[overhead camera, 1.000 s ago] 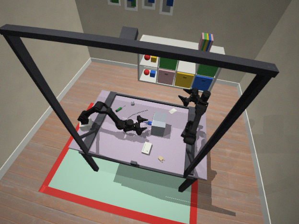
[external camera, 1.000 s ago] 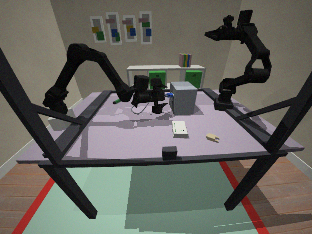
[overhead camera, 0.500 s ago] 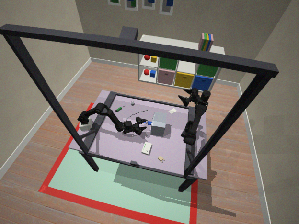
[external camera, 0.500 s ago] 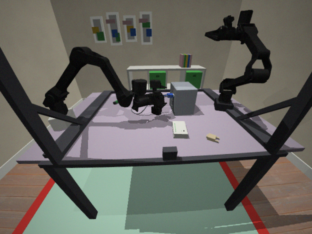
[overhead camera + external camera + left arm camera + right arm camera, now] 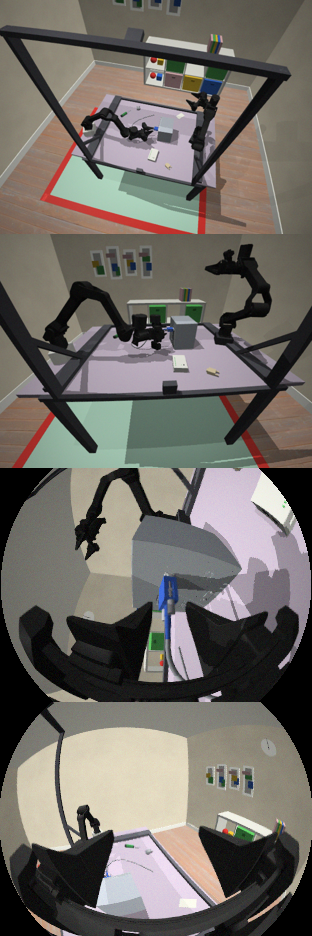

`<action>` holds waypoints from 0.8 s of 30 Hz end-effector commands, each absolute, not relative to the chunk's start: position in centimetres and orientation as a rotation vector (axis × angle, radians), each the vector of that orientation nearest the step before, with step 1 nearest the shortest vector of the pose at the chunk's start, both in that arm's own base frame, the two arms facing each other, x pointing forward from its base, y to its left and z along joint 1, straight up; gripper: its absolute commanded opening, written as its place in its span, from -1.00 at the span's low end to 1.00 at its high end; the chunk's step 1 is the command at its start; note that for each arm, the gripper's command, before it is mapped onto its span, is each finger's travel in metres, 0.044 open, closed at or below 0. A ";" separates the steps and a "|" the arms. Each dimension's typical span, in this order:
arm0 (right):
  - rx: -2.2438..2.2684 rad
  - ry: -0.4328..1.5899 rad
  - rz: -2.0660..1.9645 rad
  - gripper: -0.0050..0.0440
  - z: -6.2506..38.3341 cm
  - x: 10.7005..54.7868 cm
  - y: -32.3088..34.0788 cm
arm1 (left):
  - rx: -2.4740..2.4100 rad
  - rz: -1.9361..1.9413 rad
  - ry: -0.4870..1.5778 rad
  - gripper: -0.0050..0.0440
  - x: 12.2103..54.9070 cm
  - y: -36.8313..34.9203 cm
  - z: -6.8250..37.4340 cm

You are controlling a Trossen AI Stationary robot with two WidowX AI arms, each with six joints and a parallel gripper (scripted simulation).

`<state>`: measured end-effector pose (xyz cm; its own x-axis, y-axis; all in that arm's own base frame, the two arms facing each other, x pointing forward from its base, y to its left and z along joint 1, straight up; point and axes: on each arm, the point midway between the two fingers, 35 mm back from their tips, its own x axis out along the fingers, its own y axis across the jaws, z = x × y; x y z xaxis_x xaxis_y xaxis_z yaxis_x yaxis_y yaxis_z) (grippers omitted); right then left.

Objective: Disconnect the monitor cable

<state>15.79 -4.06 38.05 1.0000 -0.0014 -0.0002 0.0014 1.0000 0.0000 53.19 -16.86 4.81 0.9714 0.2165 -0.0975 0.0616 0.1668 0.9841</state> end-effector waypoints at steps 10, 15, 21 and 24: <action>-0.006 -0.001 0.000 1.00 38.3 15.8 -3.9 | 1.393 0.128 0.219 -0.80 53.4 -16.9 6.0; -0.006 -0.001 0.000 1.00 38.3 15.8 -3.9 | 1.393 0.128 0.219 -0.80 53.4 -16.9 6.0; -0.006 -0.001 0.000 1.00 38.3 15.8 -3.9 | 1.350 0.109 0.235 -0.80 53.4 -16.9 6.1; -0.006 -0.001 0.000 1.00 38.3 15.8 -3.9 | 1.332 0.101 0.241 -0.80 53.4 -16.9 6.1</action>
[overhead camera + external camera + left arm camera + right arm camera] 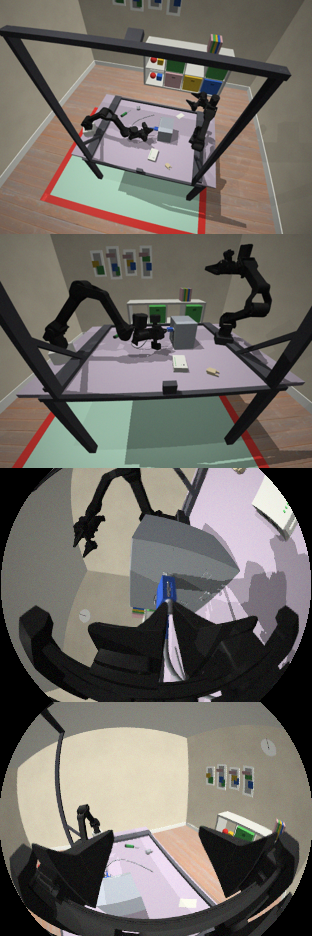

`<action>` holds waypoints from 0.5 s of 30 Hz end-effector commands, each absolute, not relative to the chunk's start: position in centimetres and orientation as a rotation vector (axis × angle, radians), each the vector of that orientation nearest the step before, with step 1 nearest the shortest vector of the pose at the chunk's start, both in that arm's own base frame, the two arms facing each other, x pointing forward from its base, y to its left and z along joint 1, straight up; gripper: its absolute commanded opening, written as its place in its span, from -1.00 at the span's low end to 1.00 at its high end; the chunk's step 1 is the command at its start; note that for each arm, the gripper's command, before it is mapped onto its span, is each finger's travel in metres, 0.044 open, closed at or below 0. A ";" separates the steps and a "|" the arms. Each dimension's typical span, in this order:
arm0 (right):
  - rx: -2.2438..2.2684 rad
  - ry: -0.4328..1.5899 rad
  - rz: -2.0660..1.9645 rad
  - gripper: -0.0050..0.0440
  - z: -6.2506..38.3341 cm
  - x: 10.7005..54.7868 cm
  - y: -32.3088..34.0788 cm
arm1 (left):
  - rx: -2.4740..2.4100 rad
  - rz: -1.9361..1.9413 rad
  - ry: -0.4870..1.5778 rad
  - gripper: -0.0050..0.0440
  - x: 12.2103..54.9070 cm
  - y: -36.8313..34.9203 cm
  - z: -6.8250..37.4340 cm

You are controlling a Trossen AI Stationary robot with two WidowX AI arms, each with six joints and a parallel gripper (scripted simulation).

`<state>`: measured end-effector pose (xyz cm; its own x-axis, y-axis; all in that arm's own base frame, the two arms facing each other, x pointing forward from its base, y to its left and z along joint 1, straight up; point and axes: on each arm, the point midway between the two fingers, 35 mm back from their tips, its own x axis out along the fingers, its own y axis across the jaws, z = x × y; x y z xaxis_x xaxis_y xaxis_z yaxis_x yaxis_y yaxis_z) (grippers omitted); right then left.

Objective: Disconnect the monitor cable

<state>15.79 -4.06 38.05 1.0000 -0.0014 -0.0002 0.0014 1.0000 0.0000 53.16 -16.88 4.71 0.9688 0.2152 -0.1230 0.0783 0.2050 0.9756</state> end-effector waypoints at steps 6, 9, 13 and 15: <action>-0.006 -0.001 0.000 1.00 38.3 15.8 -3.9 | 1.280 0.078 0.260 -0.80 53.4 -16.9 6.3; -0.006 -0.001 0.000 1.00 38.3 15.8 -3.9 | 1.237 0.060 0.275 -0.80 53.4 -16.8 6.4; -0.006 -0.001 0.000 1.00 38.3 15.8 -3.9 | 1.232 0.058 0.277 -0.80 53.4 -16.8 6.4; -0.006 -0.001 0.000 1.00 38.3 15.8 -3.9 | 1.217 0.051 0.281 -0.80 53.4 -16.8 6.4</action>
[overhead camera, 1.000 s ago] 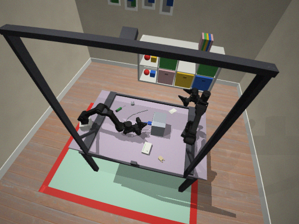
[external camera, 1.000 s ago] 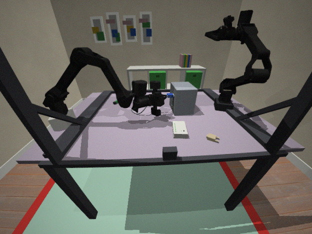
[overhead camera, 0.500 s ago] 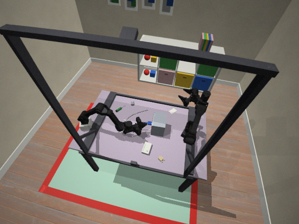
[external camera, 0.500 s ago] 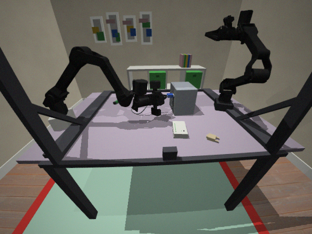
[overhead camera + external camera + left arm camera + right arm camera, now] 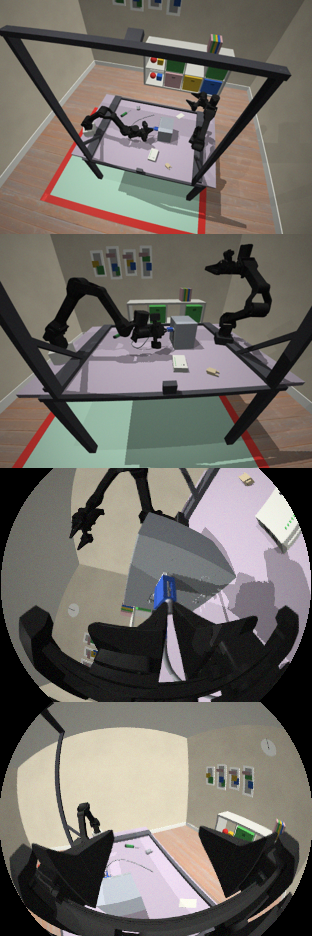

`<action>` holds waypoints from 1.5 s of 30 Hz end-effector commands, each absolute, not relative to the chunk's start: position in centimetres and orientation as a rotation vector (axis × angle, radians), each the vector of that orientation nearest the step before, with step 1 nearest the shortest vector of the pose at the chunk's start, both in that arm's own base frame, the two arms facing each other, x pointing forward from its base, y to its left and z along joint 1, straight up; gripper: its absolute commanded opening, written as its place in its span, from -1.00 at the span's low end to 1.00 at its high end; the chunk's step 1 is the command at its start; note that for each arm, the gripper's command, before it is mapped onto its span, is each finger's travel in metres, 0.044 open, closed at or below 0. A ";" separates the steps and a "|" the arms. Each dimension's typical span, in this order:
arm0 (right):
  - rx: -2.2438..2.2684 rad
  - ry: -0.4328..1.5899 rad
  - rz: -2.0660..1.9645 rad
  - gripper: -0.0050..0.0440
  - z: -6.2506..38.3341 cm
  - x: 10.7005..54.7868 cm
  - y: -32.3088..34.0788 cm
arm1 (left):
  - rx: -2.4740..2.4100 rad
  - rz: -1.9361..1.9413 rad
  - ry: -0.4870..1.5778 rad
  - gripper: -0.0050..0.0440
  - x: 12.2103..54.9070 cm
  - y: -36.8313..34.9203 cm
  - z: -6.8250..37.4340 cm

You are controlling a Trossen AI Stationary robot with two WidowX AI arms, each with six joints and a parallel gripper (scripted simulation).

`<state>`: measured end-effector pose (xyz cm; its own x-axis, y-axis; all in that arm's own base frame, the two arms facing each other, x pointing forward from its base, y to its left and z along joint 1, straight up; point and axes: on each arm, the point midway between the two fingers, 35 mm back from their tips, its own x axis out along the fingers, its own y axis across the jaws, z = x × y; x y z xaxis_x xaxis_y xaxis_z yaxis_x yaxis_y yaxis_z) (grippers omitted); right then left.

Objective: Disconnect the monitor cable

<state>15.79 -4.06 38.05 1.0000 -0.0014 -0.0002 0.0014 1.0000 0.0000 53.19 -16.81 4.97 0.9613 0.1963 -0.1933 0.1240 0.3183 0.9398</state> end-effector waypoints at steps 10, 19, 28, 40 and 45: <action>-0.006 -0.001 0.000 1.00 38.3 15.8 -3.9 | 1.112 0.007 0.316 -0.80 53.4 -16.7 6.6; -0.006 -0.001 0.000 1.00 38.3 15.8 -3.9 | 1.049 -0.019 0.336 -0.80 53.5 -16.7 6.8; -0.006 -0.001 0.000 1.00 38.3 15.8 -3.9 | 0.981 -0.048 0.357 -0.80 53.5 -16.6 6.9; -0.006 -0.001 0.000 1.00 38.3 15.8 -3.9 | 0.859 -0.097 0.393 -0.80 53.6 -16.4 7.2; -0.006 -0.001 0.000 1.00 38.3 15.8 -3.9 | 0.859 -0.097 0.393 -0.50 53.6 -16.4 7.2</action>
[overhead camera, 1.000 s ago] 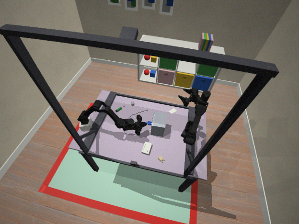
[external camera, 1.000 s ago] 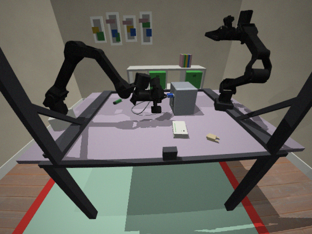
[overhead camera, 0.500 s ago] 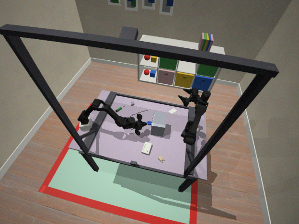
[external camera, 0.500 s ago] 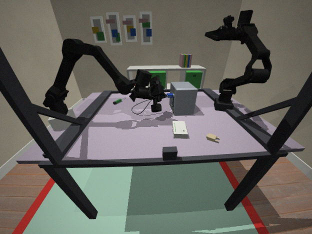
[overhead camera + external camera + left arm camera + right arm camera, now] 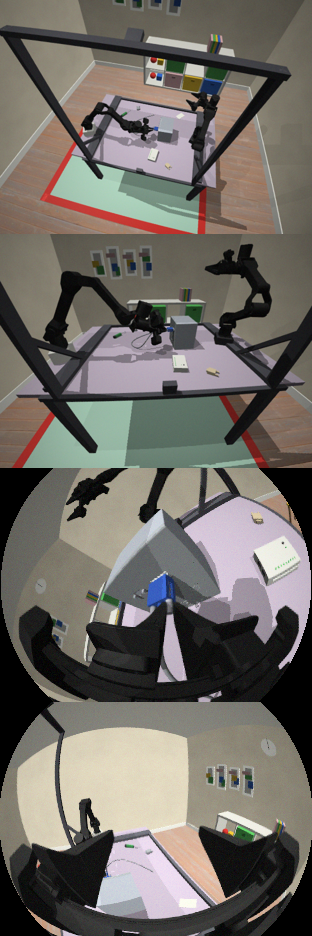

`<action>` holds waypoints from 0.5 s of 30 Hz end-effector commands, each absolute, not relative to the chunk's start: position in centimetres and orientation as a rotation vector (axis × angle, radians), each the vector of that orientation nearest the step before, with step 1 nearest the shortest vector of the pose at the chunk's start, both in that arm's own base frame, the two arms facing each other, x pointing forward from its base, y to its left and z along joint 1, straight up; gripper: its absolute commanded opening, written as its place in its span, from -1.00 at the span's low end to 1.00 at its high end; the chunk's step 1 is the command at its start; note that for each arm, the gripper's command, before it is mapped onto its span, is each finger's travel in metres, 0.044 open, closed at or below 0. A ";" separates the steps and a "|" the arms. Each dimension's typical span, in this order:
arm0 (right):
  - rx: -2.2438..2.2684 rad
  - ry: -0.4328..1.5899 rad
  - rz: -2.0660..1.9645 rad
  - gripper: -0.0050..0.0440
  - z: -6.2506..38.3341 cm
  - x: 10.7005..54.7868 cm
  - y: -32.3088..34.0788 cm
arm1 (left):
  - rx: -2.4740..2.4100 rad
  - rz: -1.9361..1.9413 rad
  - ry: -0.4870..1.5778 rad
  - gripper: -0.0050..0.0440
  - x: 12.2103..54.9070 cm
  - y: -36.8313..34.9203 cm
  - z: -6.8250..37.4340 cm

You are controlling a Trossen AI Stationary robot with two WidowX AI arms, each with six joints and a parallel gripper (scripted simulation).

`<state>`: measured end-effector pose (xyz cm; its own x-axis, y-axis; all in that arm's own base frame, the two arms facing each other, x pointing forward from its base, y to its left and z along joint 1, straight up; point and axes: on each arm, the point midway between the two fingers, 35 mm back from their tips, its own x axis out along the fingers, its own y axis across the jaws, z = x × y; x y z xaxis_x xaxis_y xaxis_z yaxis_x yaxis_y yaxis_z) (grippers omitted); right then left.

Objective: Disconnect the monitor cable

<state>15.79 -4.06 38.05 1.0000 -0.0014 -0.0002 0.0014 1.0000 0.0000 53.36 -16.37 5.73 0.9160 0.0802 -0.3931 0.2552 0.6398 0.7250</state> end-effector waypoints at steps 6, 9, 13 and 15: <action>-0.006 -0.001 0.000 1.00 38.3 15.8 -3.9 | 0.859 -0.097 0.393 -0.11 53.6 -16.4 7.2; -0.006 -0.001 0.000 1.00 38.3 15.8 -3.9 | 0.859 -0.097 0.393 0.18 53.6 -16.4 7.2; -0.006 -0.001 0.000 1.00 38.3 15.8 -3.9 | 0.859 -0.097 0.393 0.58 53.6 -16.4 7.2; -0.006 -0.001 0.000 1.00 38.3 15.8 -3.9 | 0.859 -0.097 0.393 0.77 53.6 -16.4 7.2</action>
